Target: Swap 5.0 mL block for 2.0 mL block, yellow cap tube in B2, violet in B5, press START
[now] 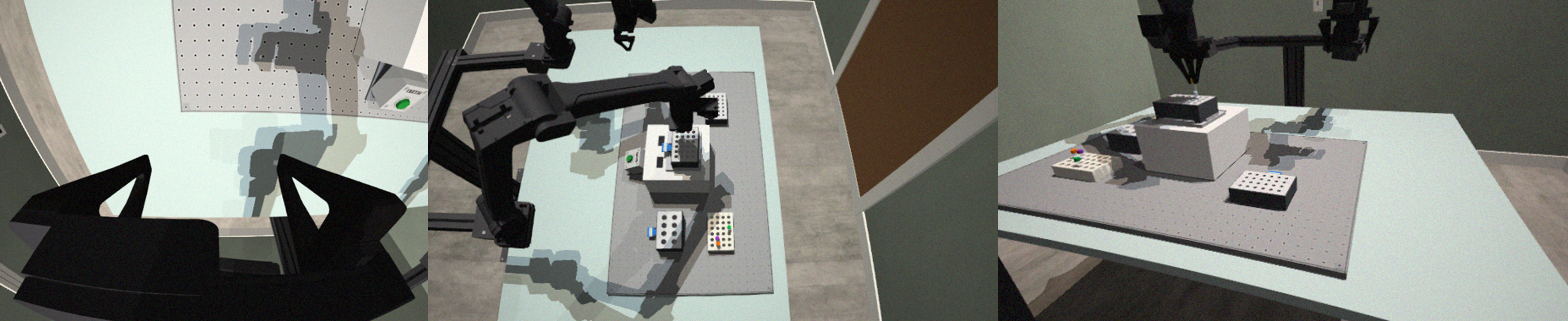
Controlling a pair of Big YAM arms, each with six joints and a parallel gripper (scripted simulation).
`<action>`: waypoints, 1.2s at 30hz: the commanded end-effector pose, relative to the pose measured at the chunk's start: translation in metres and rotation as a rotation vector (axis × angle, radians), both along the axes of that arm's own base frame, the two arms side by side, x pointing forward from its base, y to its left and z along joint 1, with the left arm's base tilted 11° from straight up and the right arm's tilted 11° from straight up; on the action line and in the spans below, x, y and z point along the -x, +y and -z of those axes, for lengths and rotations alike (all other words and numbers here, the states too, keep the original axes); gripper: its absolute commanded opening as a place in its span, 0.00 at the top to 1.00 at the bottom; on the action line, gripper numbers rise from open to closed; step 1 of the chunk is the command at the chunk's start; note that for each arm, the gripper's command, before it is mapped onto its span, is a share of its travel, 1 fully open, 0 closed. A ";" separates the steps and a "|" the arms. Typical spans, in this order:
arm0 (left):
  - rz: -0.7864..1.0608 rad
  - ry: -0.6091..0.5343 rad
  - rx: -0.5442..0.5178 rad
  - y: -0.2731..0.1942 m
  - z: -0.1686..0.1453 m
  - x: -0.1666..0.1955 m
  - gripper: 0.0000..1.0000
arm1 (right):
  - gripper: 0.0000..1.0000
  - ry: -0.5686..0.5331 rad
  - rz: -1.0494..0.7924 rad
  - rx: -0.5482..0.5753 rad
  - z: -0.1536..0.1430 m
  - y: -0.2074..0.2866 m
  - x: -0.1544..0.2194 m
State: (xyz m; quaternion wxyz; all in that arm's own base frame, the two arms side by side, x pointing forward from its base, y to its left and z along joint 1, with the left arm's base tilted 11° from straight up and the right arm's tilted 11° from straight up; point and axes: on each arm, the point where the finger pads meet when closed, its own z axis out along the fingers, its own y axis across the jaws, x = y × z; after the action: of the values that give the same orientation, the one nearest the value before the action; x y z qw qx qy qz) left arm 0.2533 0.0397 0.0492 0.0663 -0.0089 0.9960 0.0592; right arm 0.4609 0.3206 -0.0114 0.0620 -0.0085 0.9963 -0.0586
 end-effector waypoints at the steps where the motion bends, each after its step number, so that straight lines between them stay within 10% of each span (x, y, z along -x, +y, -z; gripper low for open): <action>1: -0.009 -0.047 0.000 0.004 -0.014 -0.019 0.00 | 0.91 -0.035 -0.007 -0.027 -0.020 0.007 -0.008; 36: -0.008 -0.047 0.000 0.003 -0.013 -0.019 0.00 | 0.91 -0.034 0.003 -0.026 -0.010 0.002 -0.012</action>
State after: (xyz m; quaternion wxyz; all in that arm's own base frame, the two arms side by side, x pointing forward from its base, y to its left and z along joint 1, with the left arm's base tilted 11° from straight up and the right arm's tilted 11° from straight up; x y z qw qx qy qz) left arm 0.2533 0.0397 0.0492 0.0663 -0.0089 0.9960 0.0592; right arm 0.4616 0.3197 -0.0114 0.0619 -0.0075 0.9963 -0.0587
